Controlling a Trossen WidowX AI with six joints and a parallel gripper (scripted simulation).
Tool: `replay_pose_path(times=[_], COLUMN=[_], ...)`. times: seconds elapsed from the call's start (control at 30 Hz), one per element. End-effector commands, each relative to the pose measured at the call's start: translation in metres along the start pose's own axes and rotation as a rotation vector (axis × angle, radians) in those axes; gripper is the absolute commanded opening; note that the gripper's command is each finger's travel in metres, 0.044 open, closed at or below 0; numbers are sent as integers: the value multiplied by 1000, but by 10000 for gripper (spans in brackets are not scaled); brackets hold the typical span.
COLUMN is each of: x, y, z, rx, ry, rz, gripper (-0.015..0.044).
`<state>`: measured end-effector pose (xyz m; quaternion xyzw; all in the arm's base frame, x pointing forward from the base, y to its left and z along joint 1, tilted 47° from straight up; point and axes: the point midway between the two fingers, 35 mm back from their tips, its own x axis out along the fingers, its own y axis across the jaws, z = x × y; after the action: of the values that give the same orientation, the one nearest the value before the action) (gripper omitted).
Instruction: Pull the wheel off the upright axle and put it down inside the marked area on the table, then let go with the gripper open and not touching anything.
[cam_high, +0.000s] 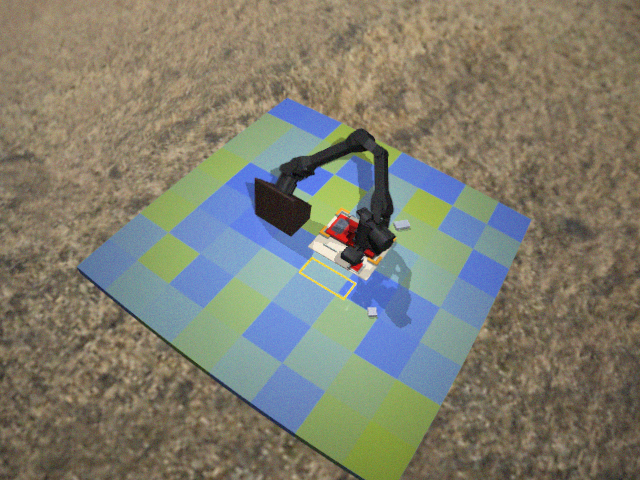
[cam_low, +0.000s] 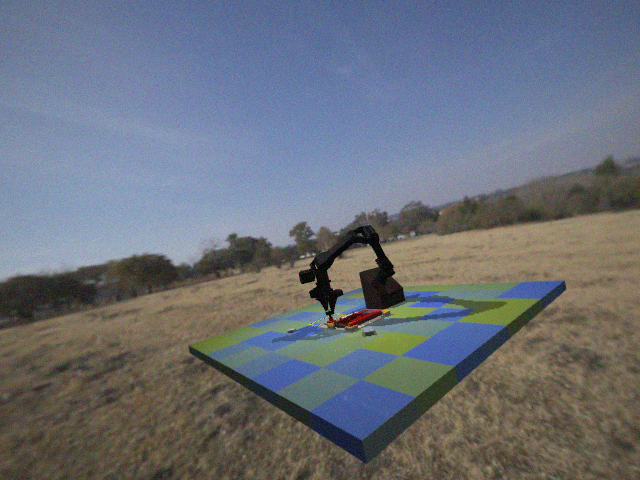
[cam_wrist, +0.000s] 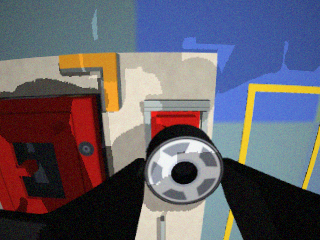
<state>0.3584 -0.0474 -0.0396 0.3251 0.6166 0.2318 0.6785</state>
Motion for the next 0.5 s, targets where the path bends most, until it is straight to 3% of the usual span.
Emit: replay_pose_path(times=[0.0, 0.47], x=[-6, -10], y=[0, 0], z=[2, 1], rx=[-6, -5], ry=[-12, -13], rz=[-2, -2], gripper=[0, 0])
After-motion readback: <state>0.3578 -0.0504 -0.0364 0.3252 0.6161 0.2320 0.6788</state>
